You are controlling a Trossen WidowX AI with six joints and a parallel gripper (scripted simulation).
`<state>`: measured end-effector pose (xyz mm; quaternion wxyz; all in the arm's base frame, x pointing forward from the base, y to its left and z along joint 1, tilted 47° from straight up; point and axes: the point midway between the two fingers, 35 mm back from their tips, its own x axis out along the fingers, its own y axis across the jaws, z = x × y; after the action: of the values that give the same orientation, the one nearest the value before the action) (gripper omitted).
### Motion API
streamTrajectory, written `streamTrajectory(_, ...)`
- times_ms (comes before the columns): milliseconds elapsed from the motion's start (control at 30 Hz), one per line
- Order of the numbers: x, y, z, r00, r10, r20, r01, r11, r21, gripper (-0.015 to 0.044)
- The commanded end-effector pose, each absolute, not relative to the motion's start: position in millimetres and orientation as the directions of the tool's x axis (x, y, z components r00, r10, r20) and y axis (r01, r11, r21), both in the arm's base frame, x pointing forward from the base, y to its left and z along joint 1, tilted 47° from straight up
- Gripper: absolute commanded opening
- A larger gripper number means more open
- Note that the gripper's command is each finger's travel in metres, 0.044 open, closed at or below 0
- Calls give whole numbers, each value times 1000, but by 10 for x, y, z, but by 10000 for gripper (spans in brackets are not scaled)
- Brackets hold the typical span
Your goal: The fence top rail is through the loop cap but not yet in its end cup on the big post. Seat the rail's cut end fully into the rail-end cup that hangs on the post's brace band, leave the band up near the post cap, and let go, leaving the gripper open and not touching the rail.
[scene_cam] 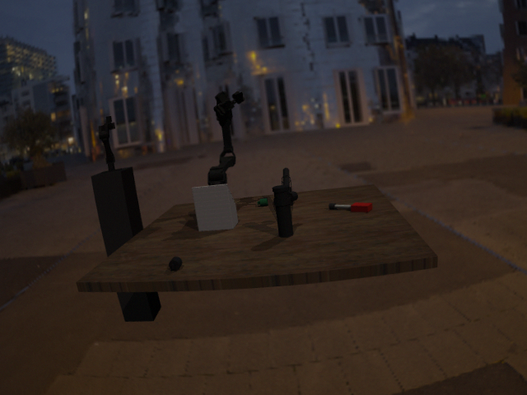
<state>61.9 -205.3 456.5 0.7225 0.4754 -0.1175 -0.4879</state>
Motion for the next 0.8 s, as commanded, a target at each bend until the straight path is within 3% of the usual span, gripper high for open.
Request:
streamTrajectory(0, 904, -2337, 4145, 617, -680, -397, 625, 117, 772, 440)
streamTrajectory(467, 1716, -2434, 3188, 788, -294, -541, 616, 374, 694, 440)
streamTrajectory(767, 2498, -2075, 2093, 787, 163, -595, 379, 633, 675, 440)
